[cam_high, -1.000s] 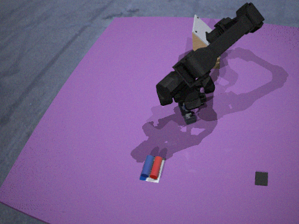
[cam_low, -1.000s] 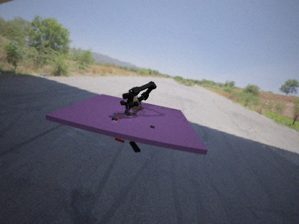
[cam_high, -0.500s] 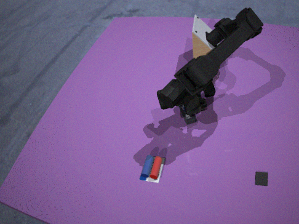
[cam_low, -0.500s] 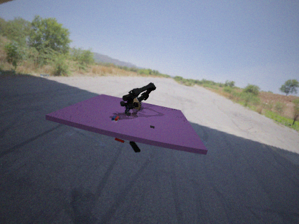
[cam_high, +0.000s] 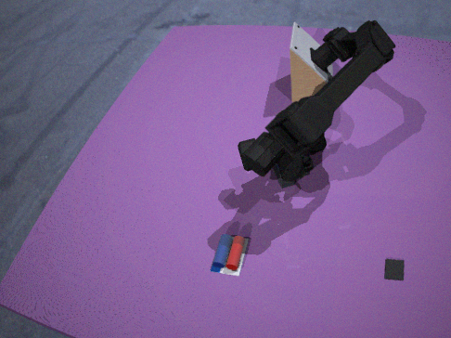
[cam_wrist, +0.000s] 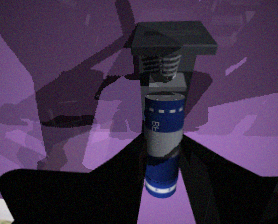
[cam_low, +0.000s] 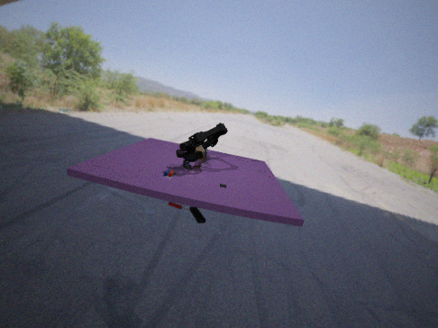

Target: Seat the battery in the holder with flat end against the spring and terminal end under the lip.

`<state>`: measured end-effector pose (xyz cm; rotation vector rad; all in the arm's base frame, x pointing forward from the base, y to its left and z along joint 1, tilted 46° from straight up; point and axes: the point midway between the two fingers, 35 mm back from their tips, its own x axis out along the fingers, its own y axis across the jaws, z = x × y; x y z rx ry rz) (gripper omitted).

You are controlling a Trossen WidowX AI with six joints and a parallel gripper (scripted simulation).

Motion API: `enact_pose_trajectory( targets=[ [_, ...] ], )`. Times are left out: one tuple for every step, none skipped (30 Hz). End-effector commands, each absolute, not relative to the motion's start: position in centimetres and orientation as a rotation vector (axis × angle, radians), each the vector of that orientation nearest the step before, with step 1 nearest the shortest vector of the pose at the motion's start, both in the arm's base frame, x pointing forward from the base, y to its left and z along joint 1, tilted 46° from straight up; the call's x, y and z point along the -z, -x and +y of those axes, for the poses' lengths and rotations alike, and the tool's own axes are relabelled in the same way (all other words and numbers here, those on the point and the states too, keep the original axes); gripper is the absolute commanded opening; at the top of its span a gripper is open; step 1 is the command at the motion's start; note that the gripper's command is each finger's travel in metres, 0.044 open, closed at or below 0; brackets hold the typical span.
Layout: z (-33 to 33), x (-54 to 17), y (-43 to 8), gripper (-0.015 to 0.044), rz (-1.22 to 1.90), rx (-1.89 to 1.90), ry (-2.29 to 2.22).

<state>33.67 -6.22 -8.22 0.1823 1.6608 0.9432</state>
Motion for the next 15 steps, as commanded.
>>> enact_pose_trajectory(
  targets=[
    [-6.17, 8.33, -33.86, 0.0078, 1.689, -0.943, -0.169],
    [-6.13, 8.34, -33.88, 0.0078, 1.696, -0.945, -0.166],
    [-6.09, 8.36, -33.91, 0.0078, 1.702, -0.947, -0.163],
    [-6.07, 8.37, -33.92, 0.0078, 1.707, -0.95, -0.163],
    [-6.06, 8.38, -33.93, 0.0078, 1.71, -0.952, -0.163],
    [-6.05, 8.38, -33.94, 0.0078, 1.712, -0.953, -0.163],
    [-6.05, 8.38, -33.94, 0.0078, 1.713, -0.954, -0.163],
    [-6.04, 8.38, -33.95, 0.0078, 1.713, -0.954, -0.163],
    [-6.03, 8.38, -33.98, 0.0078, 1.713, -0.954, -0.164],
    [-6.01, 8.37, -34.03, 0.0078, 1.713, -0.954, -0.164],
    [-5.99, 8.37, -34.08, 0.0078, 1.713, -0.954, -0.164],
    [-5.97, 8.36, -34.14, 0.0078, 1.713, -0.955, -0.165],
    [-5.95, 8.35, -34.2, 0.0078, 1.713, -0.955, -0.165],
    [-5.93, 8.34, -34.25, 0.0078, 1.713, -0.955, -0.165],
    [-5.91, 8.33, -34.31, 0.0078, 1.713, -0.956, -0.166]
  ],
)
